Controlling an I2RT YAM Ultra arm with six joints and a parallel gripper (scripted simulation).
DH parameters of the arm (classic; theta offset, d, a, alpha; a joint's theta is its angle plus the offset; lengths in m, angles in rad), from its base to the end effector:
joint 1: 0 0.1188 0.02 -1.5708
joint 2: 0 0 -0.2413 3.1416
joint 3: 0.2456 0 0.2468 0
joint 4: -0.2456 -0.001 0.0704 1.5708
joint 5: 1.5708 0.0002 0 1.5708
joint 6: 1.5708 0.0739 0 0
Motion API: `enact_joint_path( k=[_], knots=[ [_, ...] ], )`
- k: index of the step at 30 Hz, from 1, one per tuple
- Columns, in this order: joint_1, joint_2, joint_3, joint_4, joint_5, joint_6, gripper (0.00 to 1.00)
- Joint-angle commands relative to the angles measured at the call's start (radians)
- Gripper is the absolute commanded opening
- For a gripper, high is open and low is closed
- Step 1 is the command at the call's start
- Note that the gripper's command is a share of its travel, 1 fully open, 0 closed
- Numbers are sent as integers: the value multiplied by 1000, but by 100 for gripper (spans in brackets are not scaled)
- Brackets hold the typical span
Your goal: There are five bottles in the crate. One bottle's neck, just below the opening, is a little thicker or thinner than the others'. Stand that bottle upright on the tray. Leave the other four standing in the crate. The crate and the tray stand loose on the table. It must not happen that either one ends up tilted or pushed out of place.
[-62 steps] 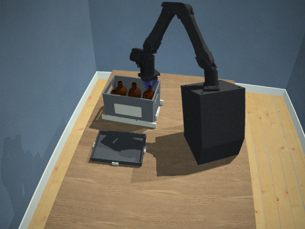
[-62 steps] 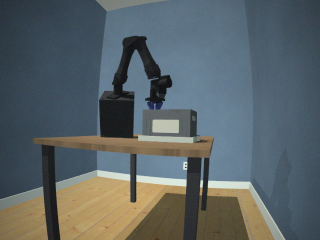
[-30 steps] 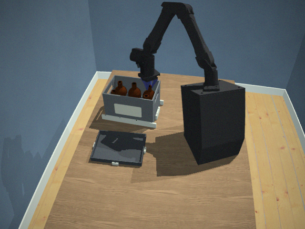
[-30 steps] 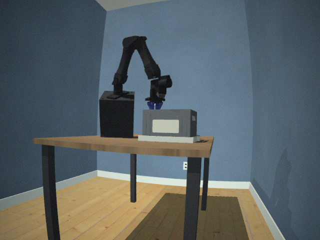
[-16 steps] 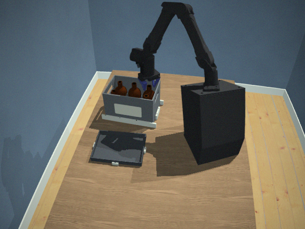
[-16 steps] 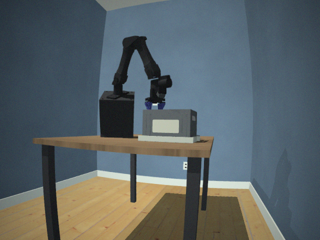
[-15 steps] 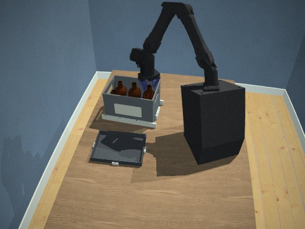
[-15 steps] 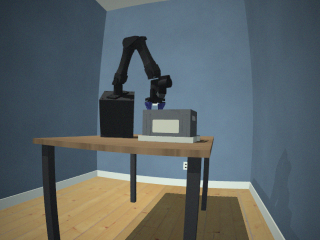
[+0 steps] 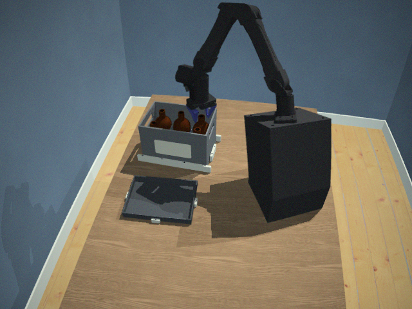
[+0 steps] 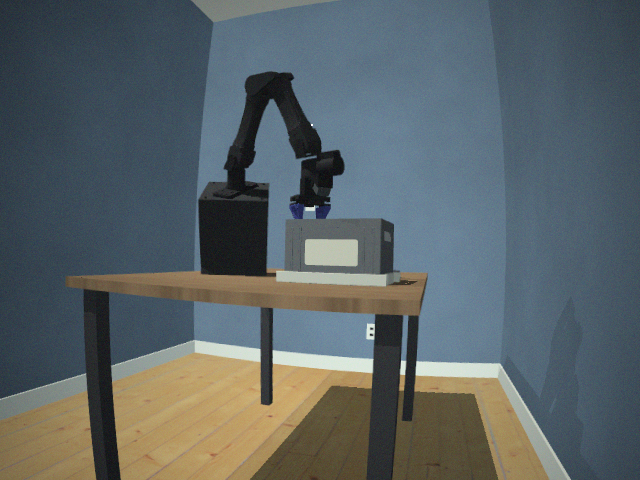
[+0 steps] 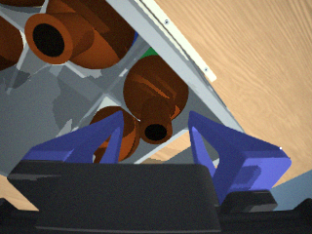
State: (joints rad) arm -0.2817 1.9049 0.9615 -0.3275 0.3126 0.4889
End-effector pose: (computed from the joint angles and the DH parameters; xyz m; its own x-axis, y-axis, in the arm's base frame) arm 0.3106 -0.1125 0.0537 -0.6450 0.6519 -0.3988 0.7416 0.6599 -0.1206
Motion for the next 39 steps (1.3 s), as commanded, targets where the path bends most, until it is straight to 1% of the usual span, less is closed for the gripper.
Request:
enact_joint_path(
  k=[1,15,19,25,31,39],
  knots=[
    [2,-4,-11,13,3,-5,61],
    [2,-5,-11,12,3,-5,61],
    [8,-28,-9,-13,4,-1,61],
    [17,-41,-4,-28,7,9,61],
    [29,-80,24,-71,11,21,61],
    [54,-155,37,-166,18,46,61]
  ],
)
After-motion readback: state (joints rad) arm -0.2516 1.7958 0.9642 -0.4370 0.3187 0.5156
